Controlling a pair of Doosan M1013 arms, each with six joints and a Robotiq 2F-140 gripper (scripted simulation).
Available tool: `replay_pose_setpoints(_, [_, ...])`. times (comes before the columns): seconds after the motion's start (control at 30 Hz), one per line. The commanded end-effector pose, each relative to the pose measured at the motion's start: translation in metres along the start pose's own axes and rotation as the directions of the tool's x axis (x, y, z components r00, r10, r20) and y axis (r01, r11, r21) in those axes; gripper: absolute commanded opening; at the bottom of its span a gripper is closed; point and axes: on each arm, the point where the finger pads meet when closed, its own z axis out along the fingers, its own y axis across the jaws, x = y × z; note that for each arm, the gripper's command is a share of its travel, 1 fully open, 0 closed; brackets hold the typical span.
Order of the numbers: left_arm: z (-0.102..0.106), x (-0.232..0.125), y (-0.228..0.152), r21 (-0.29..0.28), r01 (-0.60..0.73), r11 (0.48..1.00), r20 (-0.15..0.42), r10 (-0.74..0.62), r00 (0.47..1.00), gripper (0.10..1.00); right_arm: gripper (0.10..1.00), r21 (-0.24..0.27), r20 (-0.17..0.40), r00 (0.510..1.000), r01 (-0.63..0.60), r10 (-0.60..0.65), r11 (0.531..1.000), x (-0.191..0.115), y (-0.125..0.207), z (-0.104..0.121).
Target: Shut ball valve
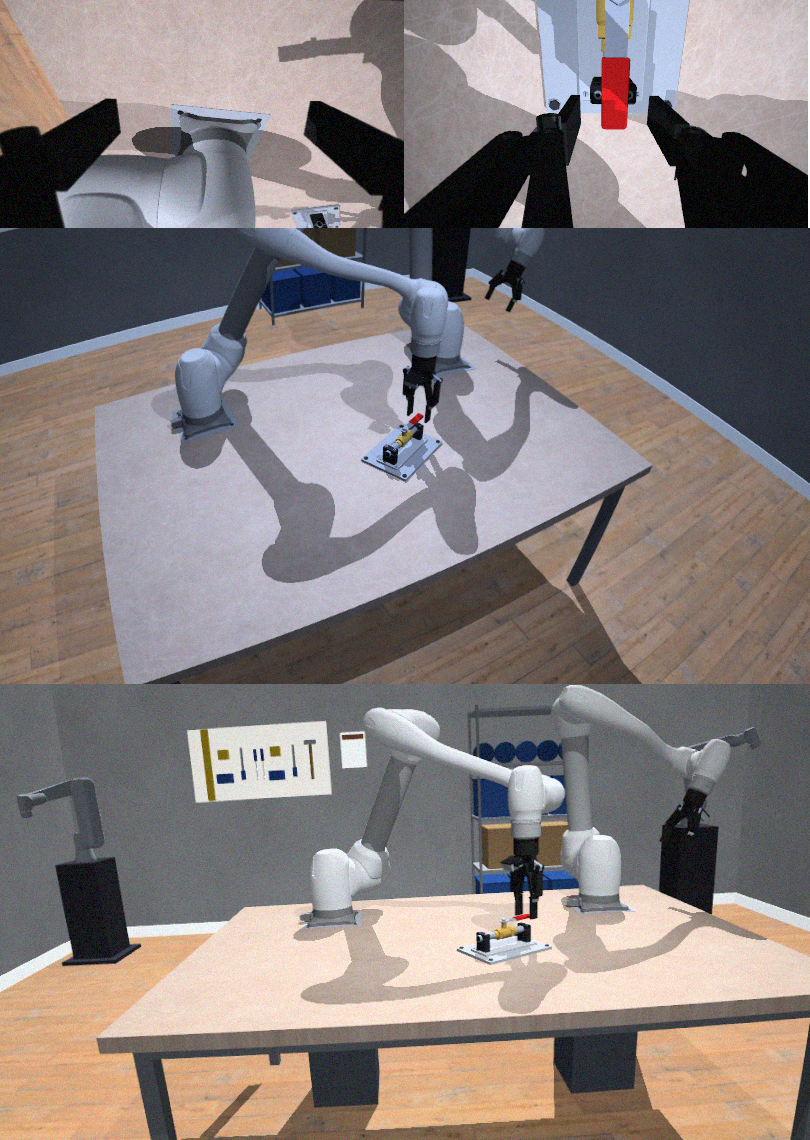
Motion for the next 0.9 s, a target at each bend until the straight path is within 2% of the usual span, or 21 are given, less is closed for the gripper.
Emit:
replay_pose_setpoints(0.0, [-0.0006, 0.0002, -0.0001, 0.001, 0.0, 1.0, -0.001, 0.0, 1.0, 1.0, 0.46, 0.001, 0.001, 1.0, 0.0, 0.0, 1.0, -0.0003, -0.0004, 0.0015])
replay_pose_setpoints(0.87, [-0.0006, 0.0002, -0.0001, 0.001, 0.0, 1.0, -0.001, 0.0, 1.0, 1.0, 0.46, 0.001, 0.001, 1.0, 0.0, 0.0, 1.0, -0.0003, -0.0004, 0.008])
